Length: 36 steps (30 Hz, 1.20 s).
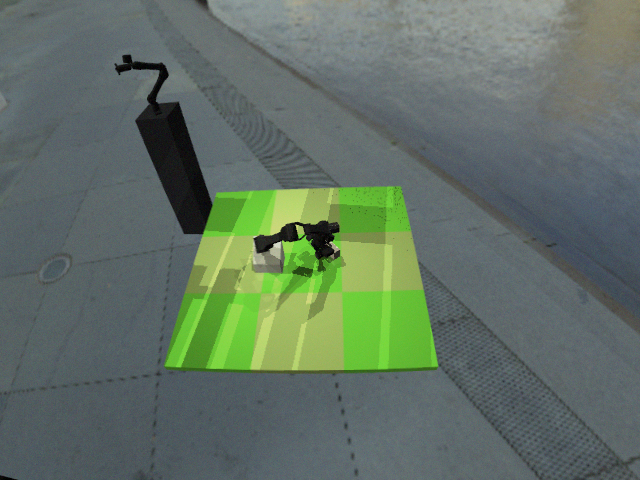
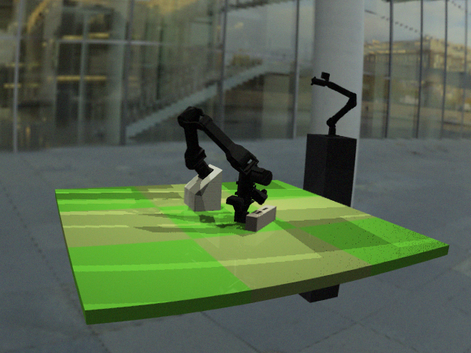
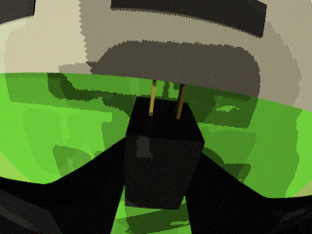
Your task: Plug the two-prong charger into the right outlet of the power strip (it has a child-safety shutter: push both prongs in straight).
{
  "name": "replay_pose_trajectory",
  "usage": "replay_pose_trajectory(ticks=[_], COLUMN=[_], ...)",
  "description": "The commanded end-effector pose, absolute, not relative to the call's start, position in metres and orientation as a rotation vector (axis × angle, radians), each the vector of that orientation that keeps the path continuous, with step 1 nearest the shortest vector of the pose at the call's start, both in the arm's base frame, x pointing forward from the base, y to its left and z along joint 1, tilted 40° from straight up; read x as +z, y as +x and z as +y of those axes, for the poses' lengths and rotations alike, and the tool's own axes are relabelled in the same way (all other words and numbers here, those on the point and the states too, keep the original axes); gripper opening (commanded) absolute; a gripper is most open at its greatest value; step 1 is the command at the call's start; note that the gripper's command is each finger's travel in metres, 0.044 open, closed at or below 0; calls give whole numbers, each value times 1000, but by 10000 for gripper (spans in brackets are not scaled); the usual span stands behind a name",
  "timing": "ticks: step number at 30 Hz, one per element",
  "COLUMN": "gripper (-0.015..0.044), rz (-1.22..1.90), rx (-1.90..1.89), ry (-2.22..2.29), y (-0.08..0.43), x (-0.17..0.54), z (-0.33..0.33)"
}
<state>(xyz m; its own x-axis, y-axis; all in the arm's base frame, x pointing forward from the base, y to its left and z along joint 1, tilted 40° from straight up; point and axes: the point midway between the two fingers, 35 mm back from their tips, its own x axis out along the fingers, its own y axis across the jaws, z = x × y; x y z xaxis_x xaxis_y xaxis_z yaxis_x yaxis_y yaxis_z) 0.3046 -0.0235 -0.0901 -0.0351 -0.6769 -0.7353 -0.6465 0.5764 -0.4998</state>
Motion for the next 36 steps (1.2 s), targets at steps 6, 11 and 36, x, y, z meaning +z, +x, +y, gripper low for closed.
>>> replay_pose_trajectory(ticks=[6, 11, 36], gripper=[0, 0, 0], rz=[1724, 1724, 1724], rx=[-35, -35, -35], ry=[-1098, -1098, -1098], y=[307, 308, 308], x=[-91, -91, -92], z=[-22, -21, -20])
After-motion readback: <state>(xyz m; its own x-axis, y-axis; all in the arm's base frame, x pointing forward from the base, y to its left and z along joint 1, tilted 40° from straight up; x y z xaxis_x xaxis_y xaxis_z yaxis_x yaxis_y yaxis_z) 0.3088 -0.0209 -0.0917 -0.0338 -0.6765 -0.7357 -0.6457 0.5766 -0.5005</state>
